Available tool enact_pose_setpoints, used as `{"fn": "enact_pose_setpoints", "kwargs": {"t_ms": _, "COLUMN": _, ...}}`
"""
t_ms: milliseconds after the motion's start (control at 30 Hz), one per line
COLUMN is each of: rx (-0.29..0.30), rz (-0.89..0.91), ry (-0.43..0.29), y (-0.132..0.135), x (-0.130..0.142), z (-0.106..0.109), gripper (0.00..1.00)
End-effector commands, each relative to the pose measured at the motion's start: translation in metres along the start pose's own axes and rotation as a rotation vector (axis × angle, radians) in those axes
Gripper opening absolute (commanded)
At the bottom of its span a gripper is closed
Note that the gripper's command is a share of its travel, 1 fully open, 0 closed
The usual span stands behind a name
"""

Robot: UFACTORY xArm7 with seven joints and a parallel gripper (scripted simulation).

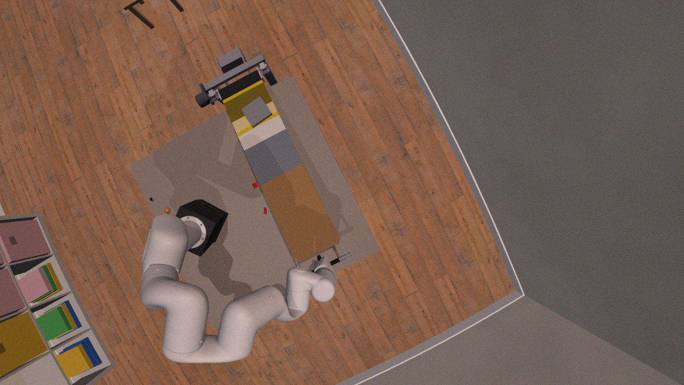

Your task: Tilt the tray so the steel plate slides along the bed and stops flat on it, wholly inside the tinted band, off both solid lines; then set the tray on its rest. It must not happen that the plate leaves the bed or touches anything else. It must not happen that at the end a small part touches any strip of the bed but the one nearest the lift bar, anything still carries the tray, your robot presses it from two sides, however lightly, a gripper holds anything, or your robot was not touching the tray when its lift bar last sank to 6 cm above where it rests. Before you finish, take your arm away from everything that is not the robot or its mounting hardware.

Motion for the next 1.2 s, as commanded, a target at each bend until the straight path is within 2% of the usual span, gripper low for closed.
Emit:
{"fn": "enact_pose_setpoints", "kwargs": {"t_ms": 0, "rx": -0.003, "rz": 0.000, "ry": -0.004, "y": -0.001, "x": 0.001, "z": 0.001, "gripper": 0.00}}
{"fn": "enact_pose_setpoints", "kwargs": {"t_ms": 300, "rx": -0.003, "rz": 0.000, "ry": -0.004, "y": -0.001, "x": 0.001, "z": 0.000, "gripper": 0.00}}
{"fn": "enact_pose_setpoints", "kwargs": {"t_ms": 367, "rx": -0.003, "rz": 0.000, "ry": -0.004, "y": 0.002, "x": 0.001, "z": 0.023, "gripper": 0.00}}
{"fn": "enact_pose_setpoints", "kwargs": {"t_ms": 467, "rx": -0.003, "rz": 0.000, "ry": -0.004, "y": 0.013, "x": 0.001, "z": 0.075, "gripper": 0.00}}
{"fn": "enact_pose_setpoints", "kwargs": {"t_ms": 500, "rx": -0.003, "rz": 0.000, "ry": -0.004, "y": 0.014, "x": 0.001, "z": 0.080, "gripper": 0.00}}
{"fn": "enact_pose_setpoints", "kwargs": {"t_ms": 533, "rx": -0.003, "rz": 0.000, "ry": -0.004, "y": 0.013, "x": 0.001, "z": 0.075, "gripper": 0.00}}
{"fn": "enact_pose_setpoints", "kwargs": {"t_ms": 633, "rx": -0.003, "rz": 0.000, "ry": -0.004, "y": 0.002, "x": 0.001, "z": 0.023, "gripper": 0.00}}
{"fn": "enact_pose_setpoints", "kwargs": {"t_ms": 667, "rx": -0.003, "rz": 0.000, "ry": -0.004, "y": 0.000, "x": 0.001, "z": 0.010, "gripper": 0.00}}
{"fn": "enact_pose_setpoints", "kwargs": {"t_ms": 700, "rx": -0.003, "rz": 0.000, "ry": -0.004, "y": -0.001, "x": 0.001, "z": 0.005, "gripper": 0.00}}
{"fn": "enact_pose_setpoints", "kwargs": {"t_ms": 1167, "rx": -0.003, "rz": 0.000, "ry": -0.004, "y": -0.001, "x": 0.001, "z": -0.001, "gripper": 0.00}}
Point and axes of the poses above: the point where the finger pads meet when closed, its own z axis back along the fingers, its own y axis across the jaws, x = y × z, the point moved 10 cm from there along z, back along the fingers, and after that the axes turned 1 degree about -z, right-handed, at the moved point
